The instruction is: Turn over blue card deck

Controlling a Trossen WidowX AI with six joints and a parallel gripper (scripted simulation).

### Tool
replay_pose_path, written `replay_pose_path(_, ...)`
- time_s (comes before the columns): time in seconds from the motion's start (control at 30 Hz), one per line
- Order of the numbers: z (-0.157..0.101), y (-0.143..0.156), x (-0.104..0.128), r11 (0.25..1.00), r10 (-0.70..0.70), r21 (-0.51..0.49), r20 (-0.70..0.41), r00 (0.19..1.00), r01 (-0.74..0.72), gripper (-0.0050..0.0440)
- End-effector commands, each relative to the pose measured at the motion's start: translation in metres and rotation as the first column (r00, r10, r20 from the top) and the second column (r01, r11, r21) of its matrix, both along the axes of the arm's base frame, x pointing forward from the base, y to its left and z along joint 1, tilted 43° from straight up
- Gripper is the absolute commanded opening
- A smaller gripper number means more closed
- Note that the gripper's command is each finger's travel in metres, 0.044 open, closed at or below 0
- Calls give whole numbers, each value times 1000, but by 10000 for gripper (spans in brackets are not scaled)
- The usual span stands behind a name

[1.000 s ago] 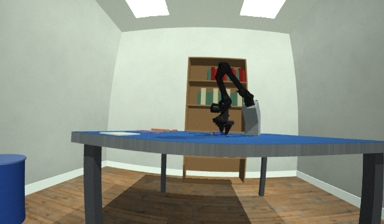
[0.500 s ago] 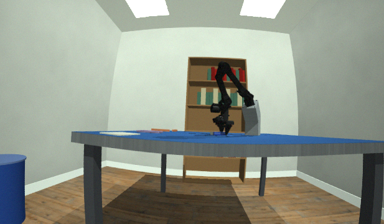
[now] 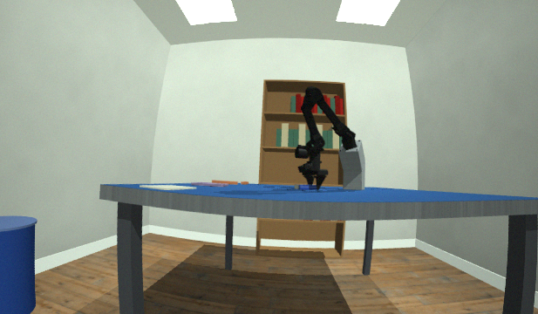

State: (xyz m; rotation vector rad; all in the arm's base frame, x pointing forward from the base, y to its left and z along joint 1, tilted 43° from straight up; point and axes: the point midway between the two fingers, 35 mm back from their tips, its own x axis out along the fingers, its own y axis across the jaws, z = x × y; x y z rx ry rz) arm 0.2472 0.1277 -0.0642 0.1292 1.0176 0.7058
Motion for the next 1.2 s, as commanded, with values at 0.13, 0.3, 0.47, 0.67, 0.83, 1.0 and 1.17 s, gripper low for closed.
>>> replay_pose_path(0.13,2,0,2,1000,-5,-1,7,1000,5,440)
replay_pose_path(0.3,2,0,2,1000,-5,-1,7,1000,5,440)
replay_pose_path(0.47,2,0,2,1000,-5,-1,7,1000,5,440)
replay_pose_path(0.67,2,0,2,1000,-5,-1,7,1000,5,440)
replay_pose_path(0.83,2,0,2,1000,-5,-1,7,1000,5,440)
replay_pose_path(1.0,3,0,2,1000,-4,0,9,1000,4,440)
replay_pose_path(1.17,5,-2,1,1000,-2,0,14,1000,2,440)
